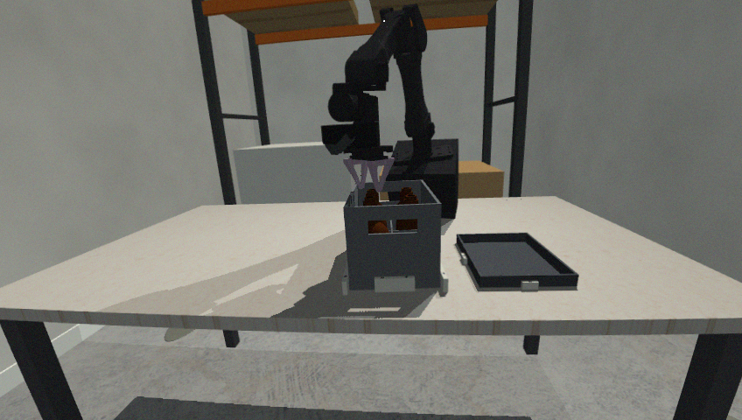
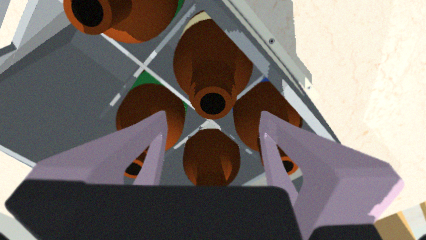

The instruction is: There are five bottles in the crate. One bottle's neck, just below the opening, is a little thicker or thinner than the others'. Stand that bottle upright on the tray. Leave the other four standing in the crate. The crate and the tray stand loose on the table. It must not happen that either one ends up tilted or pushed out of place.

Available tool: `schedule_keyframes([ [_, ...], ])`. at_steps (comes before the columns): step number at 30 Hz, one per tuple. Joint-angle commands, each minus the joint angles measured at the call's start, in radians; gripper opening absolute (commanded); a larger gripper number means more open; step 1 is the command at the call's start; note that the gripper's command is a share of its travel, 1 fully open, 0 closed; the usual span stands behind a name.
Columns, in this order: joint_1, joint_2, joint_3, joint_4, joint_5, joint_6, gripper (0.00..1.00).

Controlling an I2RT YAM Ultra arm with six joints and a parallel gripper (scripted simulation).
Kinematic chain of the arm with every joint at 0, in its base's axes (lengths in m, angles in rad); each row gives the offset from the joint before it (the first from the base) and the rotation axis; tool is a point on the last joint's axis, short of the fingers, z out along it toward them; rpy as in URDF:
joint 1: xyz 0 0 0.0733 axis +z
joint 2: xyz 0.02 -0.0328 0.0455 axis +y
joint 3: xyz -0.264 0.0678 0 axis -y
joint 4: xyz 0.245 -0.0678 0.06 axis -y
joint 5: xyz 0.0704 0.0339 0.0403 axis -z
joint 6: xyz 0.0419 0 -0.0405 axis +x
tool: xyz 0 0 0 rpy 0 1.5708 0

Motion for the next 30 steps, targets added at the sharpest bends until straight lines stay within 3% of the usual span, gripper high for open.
schedule_keyframes([
  [1,-0.004,-0.005,0.034,-0.001,0.005,0.002,0.61],
  [30,-0.002,0.004,0.031,0.019,0.005,0.003,0.61],
])
